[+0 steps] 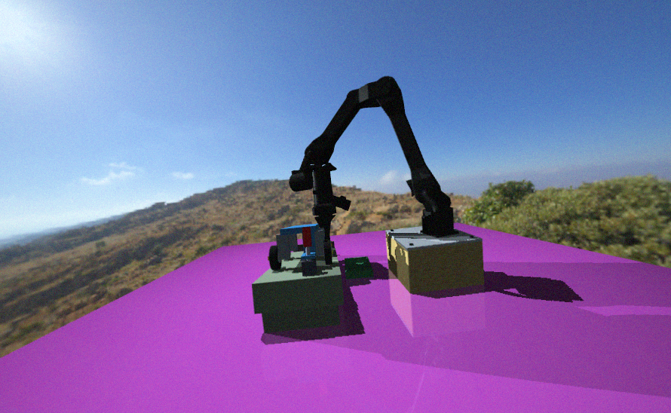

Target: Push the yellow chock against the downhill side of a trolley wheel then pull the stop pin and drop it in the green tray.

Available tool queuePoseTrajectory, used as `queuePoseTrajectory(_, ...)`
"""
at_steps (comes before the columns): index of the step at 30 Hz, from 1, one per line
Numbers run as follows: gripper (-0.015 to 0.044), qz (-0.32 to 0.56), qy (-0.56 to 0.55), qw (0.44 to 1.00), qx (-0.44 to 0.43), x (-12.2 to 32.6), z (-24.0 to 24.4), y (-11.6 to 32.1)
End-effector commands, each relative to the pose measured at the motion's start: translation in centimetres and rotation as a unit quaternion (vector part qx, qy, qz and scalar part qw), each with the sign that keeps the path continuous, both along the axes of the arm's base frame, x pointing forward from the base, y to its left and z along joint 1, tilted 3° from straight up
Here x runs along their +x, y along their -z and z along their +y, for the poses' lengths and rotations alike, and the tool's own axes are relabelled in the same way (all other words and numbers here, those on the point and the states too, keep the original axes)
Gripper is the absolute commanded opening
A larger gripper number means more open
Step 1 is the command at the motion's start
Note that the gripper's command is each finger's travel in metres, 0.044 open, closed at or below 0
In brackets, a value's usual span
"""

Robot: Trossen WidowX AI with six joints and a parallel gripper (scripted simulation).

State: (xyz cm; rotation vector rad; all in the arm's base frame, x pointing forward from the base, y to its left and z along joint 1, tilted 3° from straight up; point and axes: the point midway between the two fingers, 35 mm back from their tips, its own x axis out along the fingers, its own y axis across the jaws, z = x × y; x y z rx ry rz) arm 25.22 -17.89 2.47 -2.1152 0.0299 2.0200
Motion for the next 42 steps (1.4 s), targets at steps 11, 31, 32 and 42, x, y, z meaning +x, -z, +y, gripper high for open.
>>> queuePoseTrajectory(11, 0.0105, 0.000, 0.000, 1.000, 0.000, 0.0, 0.0, 0.0)
queuePoseTrajectory(31, 0.0190, 0.000, 0.001, 1.000, 0.003, -0.3, -0.8, -5.1)
queuePoseTrajectory(32, 0.0190, 0.000, 0.001, 1.000, 0.003, -0.4, -0.9, -5.5)
queuePoseTrajectory(42, 0.0190, 0.002, -0.022, 1.000, -0.016, 0.1, -0.8, -5.5)
